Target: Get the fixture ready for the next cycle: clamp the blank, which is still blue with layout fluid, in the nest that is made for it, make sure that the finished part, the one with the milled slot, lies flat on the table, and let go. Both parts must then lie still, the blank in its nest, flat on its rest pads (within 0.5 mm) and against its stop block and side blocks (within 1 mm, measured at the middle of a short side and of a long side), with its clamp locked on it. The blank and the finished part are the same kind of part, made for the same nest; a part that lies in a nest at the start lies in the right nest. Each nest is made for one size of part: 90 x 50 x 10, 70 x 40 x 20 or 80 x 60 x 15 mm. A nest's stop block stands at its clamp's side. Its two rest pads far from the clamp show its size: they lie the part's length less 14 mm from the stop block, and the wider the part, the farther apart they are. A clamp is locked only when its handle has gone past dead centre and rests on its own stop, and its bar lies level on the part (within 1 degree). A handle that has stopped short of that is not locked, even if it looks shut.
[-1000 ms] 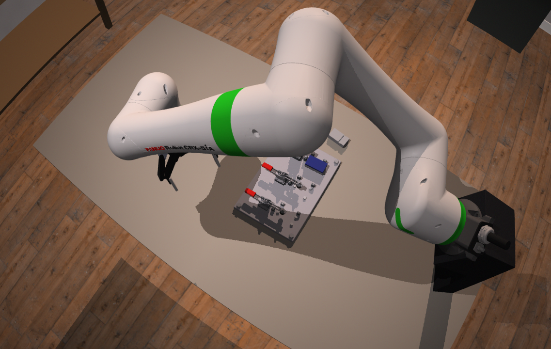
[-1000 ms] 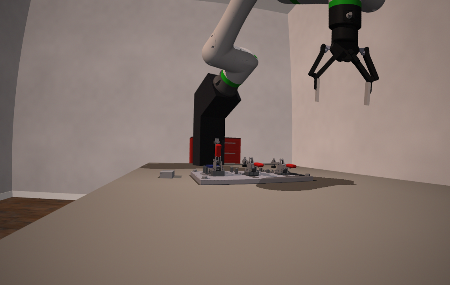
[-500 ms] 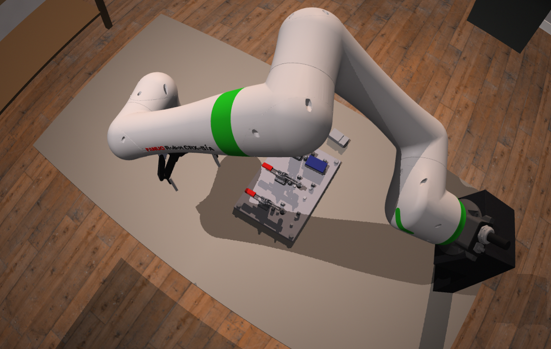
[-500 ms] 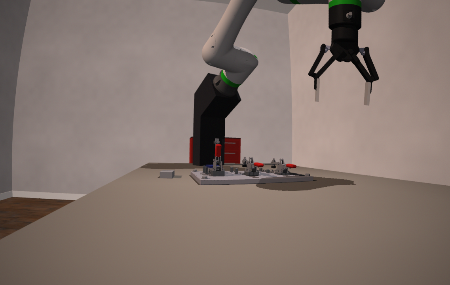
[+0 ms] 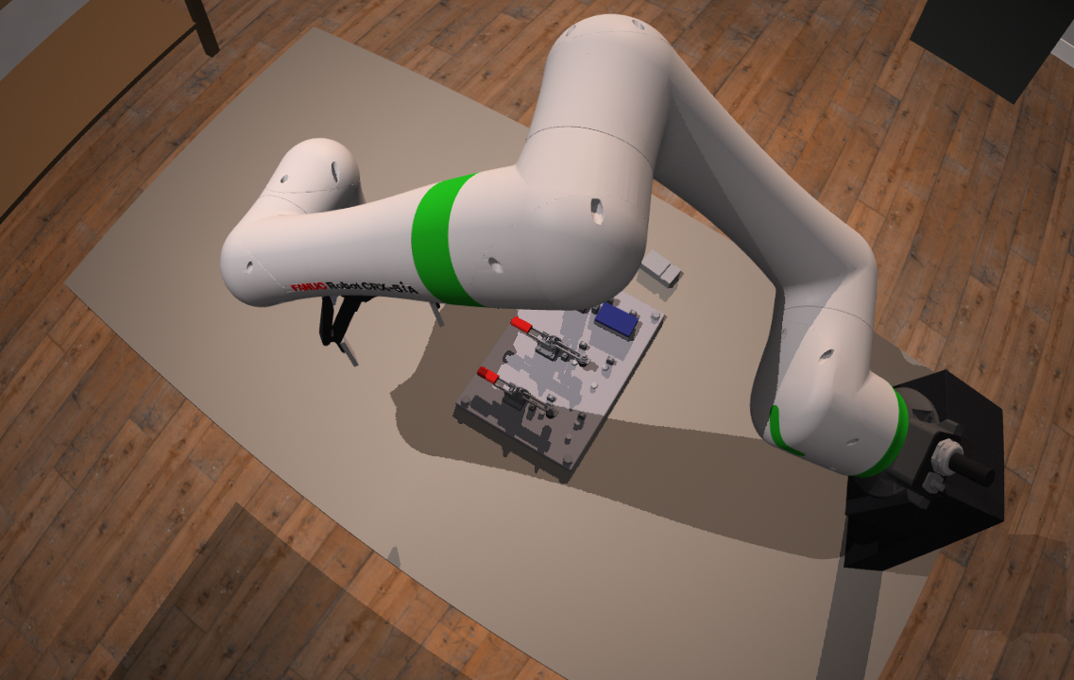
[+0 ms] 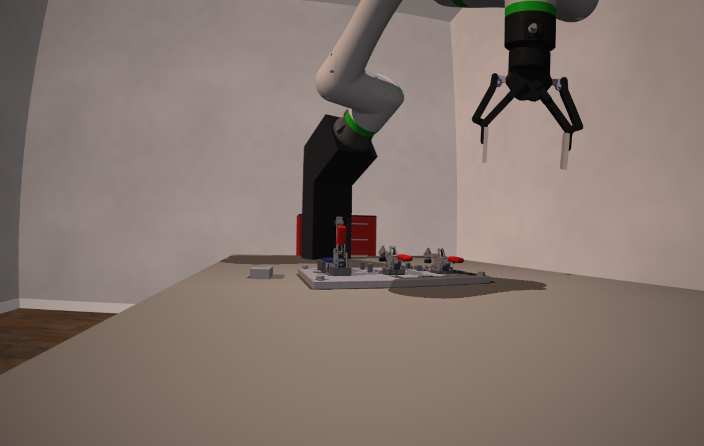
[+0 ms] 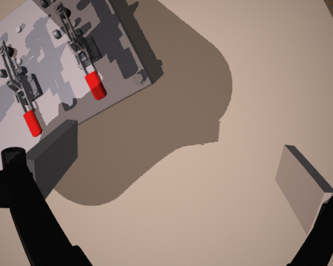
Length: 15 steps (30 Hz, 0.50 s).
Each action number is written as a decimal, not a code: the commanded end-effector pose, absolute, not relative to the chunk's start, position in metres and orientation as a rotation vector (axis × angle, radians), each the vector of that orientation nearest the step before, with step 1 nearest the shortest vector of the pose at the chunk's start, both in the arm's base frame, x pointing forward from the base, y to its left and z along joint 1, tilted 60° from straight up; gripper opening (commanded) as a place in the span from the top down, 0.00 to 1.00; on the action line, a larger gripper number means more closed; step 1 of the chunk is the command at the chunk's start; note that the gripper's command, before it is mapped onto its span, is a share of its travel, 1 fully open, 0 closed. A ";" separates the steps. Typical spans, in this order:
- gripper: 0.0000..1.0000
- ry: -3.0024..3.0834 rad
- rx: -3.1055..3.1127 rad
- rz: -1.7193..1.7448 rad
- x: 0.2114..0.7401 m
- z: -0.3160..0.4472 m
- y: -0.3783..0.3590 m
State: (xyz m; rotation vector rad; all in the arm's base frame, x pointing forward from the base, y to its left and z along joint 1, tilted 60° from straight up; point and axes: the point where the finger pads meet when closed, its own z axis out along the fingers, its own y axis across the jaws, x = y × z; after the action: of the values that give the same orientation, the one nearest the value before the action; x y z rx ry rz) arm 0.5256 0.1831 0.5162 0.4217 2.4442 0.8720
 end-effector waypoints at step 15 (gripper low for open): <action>0.00 2.431 0.930 1.019 0.535 0.450 0.141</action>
State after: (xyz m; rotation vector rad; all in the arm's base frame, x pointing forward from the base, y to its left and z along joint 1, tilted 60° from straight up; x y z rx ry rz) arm 0.5334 0.1523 0.4670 0.7917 2.4456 0.9788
